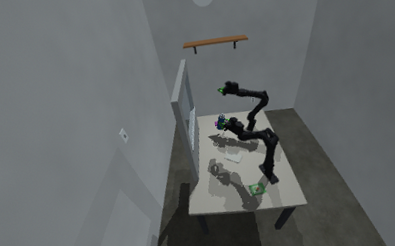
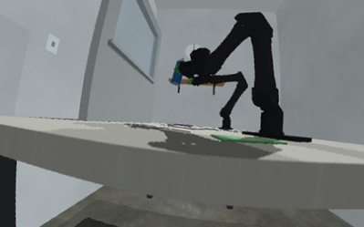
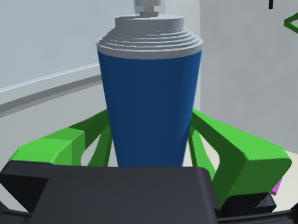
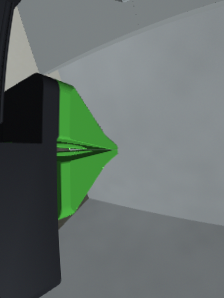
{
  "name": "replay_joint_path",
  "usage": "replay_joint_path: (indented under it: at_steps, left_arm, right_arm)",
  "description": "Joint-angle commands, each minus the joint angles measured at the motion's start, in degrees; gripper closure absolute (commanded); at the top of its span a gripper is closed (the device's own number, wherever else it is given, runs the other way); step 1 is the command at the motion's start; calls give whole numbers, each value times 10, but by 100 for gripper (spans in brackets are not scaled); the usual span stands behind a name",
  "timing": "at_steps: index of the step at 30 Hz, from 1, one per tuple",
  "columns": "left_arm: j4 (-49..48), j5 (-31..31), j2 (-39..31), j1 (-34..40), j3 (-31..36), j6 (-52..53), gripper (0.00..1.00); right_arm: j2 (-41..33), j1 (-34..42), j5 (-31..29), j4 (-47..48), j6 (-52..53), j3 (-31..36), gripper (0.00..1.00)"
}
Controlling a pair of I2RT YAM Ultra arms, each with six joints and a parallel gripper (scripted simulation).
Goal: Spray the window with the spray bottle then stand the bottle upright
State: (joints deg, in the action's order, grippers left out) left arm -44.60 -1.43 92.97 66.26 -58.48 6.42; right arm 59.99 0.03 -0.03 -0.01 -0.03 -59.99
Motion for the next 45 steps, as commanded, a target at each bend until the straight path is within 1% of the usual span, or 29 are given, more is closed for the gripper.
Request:
replay_joint_path:
  at_steps: [1, 7, 8, 10, 16, 18, 19, 33, 35, 36, 40, 45]
  left_arm:
    - [-44, 0, -17, -5, -35, -3, 100]
    - [-44, -1, -13, 2, -37, -6, 100]
    - [-44, -1, -13, 2, -37, -5, 100]
    - [-44, -1, -13, 2, -37, -5, 100]
    - [-44, -1, -13, 2, -37, -5, 100]
    - [-44, -1, -13, 2, -37, -5, 100]
    - [-44, -1, -13, 2, -37, -5, 100]
    - [-44, -1, -13, 2, -37, -5, 100]
    - [-44, -1, -13, 2, -37, -5, 100]
    - [-44, -1, -13, 2, -37, -5, 100]
    - [-44, -1, -13, 2, -37, -5, 100]
    - [-44, -1, -13, 2, -37, -5, 100]
  right_arm:
    - [1, -10, 3, -3, 2, -14, 100]
    - [1, -10, 3, -3, 2, -14, 100]
    - [18, 15, 7, -5, -14, -29, 100]
    - [17, 23, 8, -16, -42, -30, 100]
    - [37, 78, 8, -66, -159, -71, 100]
    - [37, 78, 8, -66, -159, -71, 100]
    - [45, 90, 6, -82, -177, -87, 100]
    - [107, 232, 13, -191, -398, -207, 100]
    - [107, 232, 13, -191, -398, -207, 100]
    - [116, 243, 10, -208, -415, -225, 100]
    - [130, 283, 19, -234, -476, -254, 100]
    - [153, 332, 16, -273, -553, -298, 100]
